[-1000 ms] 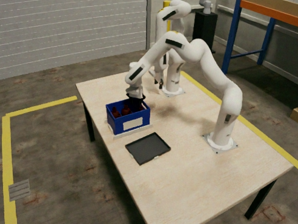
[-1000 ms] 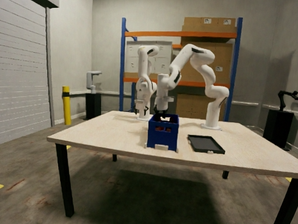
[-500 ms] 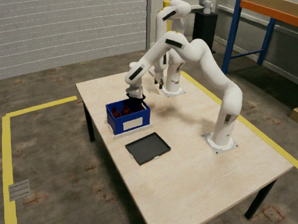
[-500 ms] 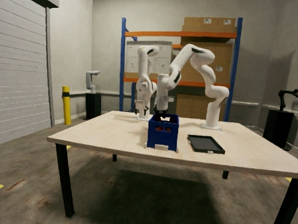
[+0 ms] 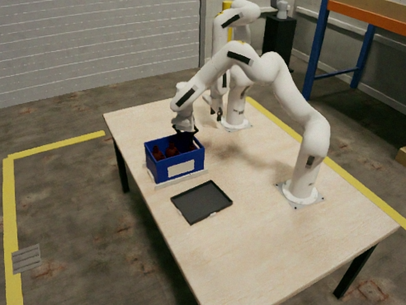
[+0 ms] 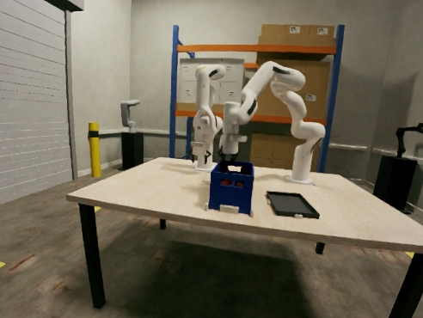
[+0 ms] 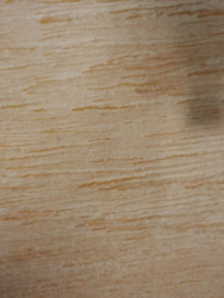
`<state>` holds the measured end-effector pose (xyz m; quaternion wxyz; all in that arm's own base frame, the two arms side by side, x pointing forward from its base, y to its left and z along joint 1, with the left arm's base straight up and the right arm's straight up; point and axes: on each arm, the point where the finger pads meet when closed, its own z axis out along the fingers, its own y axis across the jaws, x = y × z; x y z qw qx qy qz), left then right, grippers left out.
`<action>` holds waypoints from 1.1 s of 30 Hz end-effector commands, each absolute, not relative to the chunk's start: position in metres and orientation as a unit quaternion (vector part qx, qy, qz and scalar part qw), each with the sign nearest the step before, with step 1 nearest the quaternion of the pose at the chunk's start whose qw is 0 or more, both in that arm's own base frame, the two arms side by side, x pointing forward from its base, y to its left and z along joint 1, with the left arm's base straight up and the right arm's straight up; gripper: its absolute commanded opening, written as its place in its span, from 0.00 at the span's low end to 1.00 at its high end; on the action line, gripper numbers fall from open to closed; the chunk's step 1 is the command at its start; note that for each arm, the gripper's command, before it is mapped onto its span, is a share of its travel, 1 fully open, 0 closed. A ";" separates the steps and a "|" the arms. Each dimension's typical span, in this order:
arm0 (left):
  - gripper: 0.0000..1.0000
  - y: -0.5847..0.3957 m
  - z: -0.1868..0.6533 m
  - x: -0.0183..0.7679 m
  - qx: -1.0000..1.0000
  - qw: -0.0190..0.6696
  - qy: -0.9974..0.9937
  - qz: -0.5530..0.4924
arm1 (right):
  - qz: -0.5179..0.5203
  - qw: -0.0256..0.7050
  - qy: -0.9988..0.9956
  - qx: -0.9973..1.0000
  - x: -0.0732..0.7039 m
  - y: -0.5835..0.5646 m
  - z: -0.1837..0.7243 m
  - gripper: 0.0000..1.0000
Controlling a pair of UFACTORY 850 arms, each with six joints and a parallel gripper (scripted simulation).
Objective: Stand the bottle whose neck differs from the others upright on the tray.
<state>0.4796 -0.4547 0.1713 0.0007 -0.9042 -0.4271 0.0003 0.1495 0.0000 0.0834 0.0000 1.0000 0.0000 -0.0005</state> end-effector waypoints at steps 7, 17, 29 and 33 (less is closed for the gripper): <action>0.66 -0.455 0.200 0.480 -0.904 0.000 -0.427 0.000 | 0.000 0.000 0.000 1.000 0.150 0.000 0.084 1.00; 0.66 -0.455 0.226 0.480 -0.904 0.000 -0.427 0.000 | 0.000 0.000 0.000 1.000 0.150 0.000 0.084 1.00; 0.66 -0.455 0.243 0.480 -0.904 0.000 -0.427 0.000 | 0.000 0.000 0.000 1.000 0.150 0.000 0.084 1.00; 0.66 -0.455 0.243 0.480 -0.904 0.000 -0.427 0.000 | 0.000 0.000 0.000 1.000 0.150 0.000 0.084 1.00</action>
